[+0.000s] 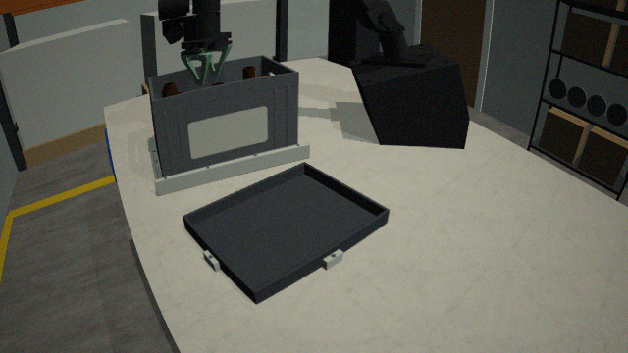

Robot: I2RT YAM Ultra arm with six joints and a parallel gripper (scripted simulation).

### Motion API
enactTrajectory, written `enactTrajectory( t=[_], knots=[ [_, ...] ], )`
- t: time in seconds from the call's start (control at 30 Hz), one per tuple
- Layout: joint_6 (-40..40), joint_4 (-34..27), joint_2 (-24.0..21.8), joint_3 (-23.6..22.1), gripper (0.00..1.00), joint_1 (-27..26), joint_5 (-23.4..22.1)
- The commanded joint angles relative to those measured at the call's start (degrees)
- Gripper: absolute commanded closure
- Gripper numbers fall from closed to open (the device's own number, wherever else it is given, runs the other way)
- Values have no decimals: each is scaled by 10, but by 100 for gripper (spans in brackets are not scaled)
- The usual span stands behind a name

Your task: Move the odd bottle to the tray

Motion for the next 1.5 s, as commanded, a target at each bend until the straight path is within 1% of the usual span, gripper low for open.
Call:
enactTrajectory(
  t=[0.0, 0.43, 0.53, 0.9, 1.33, 1.47],
  knots=[
    [-2, 9, -15, 3, 39, -2, 1],
    [-2, 7, -16, 5, 39, -2, 1],
    [-2, -8, -18, 16, 39, -1, 2],
    [5, -38, -32, 32, 39, 8, 4],
    [13, -118, -53, 91, 39, 16, 7],
    [13, -128, -54, 100, 39, 17, 7]
  ],
)
